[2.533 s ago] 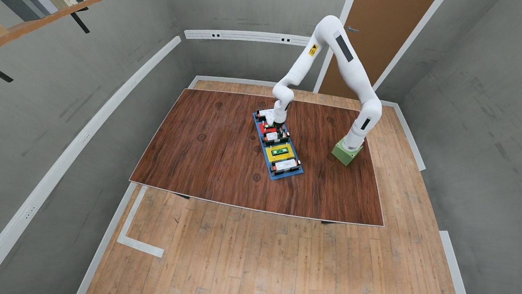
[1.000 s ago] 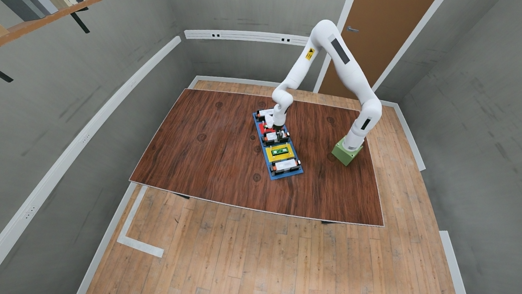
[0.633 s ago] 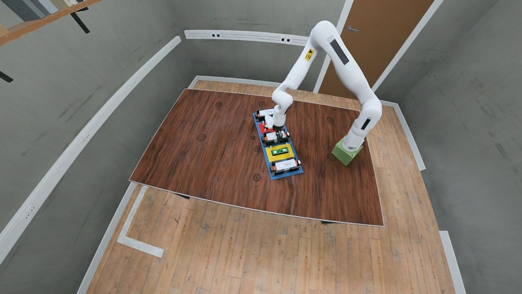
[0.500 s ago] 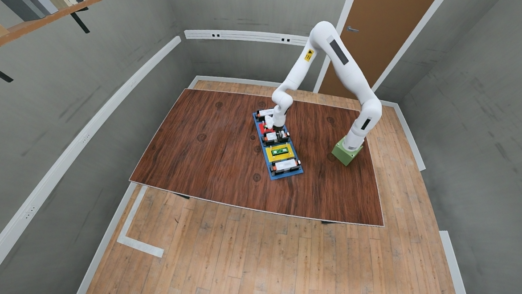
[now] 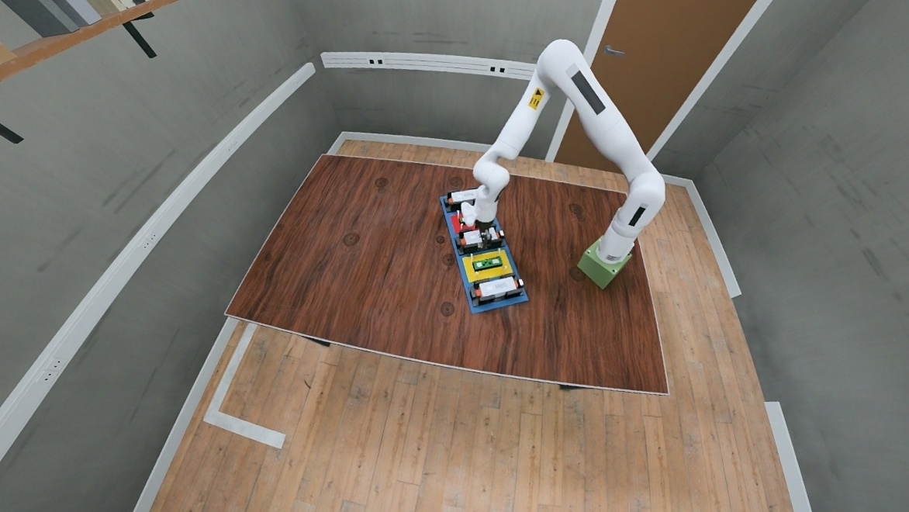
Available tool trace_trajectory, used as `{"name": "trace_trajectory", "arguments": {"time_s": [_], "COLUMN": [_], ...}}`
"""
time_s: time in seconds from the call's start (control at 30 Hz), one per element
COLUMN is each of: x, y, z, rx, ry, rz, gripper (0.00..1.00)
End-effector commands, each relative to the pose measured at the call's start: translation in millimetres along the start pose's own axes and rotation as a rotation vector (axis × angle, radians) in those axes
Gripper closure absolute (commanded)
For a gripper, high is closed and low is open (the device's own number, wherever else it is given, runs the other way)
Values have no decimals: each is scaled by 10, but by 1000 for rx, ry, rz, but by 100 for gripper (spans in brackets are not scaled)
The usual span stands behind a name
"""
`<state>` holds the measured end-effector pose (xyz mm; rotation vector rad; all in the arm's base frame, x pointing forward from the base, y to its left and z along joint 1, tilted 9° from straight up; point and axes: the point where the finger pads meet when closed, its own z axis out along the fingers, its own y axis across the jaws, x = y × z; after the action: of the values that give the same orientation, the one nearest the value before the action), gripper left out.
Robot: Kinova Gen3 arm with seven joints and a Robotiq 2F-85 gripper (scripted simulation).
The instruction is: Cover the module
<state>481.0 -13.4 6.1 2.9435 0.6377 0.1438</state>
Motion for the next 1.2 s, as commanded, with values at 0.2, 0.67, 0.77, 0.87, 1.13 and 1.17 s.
{"name": "trace_trajectory", "arguments": {"time_s": [0.2,0.67,0.77,0.87,1.13,1.17], "x": [6,6,6,6,6,6], "y": [2,2,2,2,2,2], "z": [75,85,85,85,85,85], "rx": [-1,-1,-1,-1,-1,-1], "ry": [2,2,2,2,2,2], "rz": [0,0,0,0,0,0], "gripper": [0,30,30,30,30,30]}}
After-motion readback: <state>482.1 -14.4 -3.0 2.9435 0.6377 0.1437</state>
